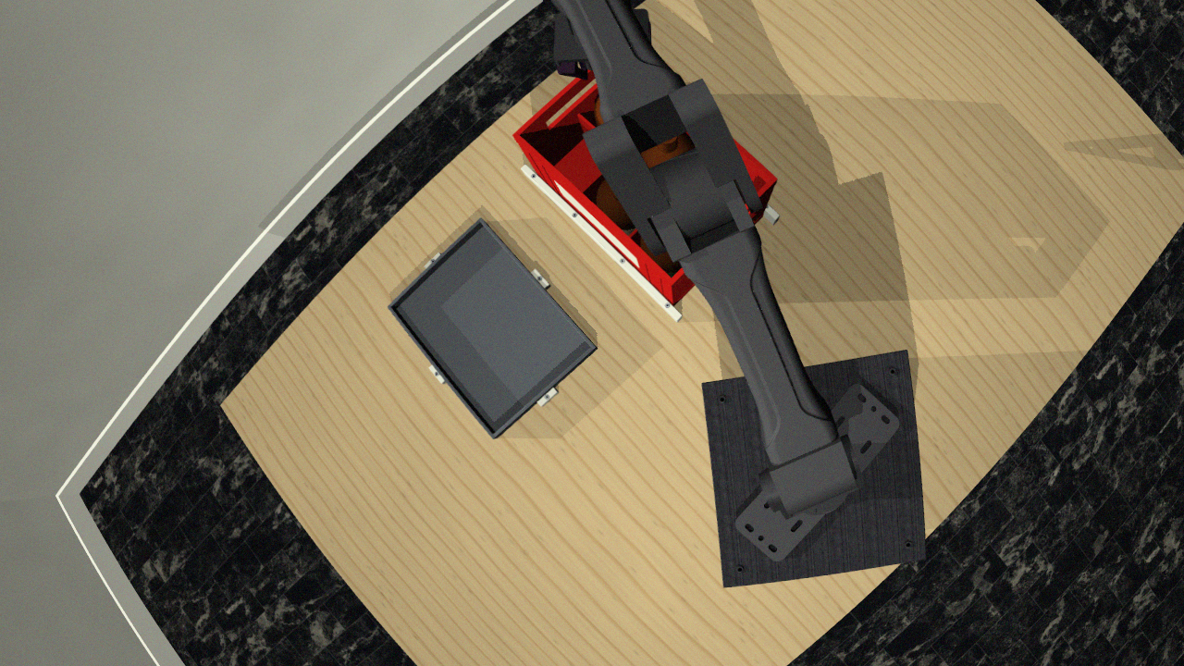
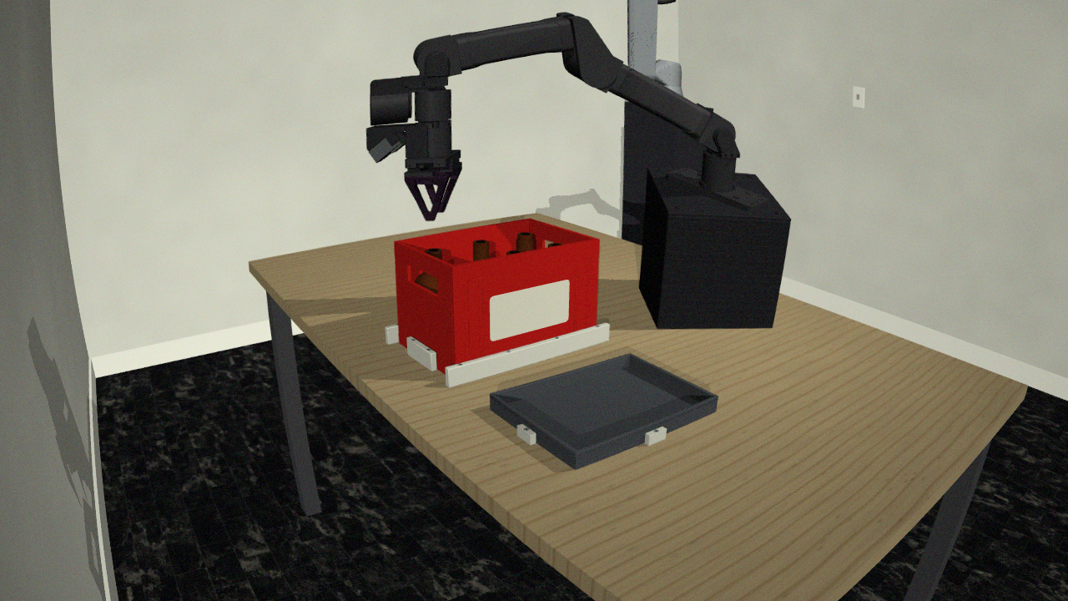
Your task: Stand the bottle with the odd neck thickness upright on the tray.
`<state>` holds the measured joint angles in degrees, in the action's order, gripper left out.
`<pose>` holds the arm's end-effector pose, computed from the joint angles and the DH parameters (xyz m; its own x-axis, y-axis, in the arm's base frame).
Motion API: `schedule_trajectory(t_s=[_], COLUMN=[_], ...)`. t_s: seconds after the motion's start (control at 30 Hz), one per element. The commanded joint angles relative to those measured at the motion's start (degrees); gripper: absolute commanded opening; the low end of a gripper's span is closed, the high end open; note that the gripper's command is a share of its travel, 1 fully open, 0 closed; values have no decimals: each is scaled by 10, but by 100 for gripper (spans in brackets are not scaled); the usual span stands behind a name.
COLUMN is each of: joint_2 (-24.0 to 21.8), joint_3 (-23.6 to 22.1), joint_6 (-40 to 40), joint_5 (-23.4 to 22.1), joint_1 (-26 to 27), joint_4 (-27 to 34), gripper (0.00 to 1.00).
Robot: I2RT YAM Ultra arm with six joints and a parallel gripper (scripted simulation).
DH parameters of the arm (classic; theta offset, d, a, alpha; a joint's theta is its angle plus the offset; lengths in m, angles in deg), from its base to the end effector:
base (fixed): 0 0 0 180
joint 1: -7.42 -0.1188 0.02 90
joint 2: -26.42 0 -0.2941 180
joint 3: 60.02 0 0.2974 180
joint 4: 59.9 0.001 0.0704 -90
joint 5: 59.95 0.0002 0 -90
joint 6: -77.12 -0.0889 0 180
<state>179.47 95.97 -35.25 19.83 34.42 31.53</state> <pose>0.5272 -0.2498 0.1095 -0.6552 0.7542 0.0431 0.7483 0.6401 0.1740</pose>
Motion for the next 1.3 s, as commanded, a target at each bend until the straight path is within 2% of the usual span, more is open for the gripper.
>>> schedule_trajectory(t_s=[0.0,0.17,0.2,1.27], joint_2=[-6,-6,-6,-6], joint_3=[22,22,22,23], joint_6=[3,3,3,3], joint_5=[-3,-3,-3,-3], joint_1=[11,11,11,11], joint_4=[7,7,7,7], gripper=[61,61,0,0])
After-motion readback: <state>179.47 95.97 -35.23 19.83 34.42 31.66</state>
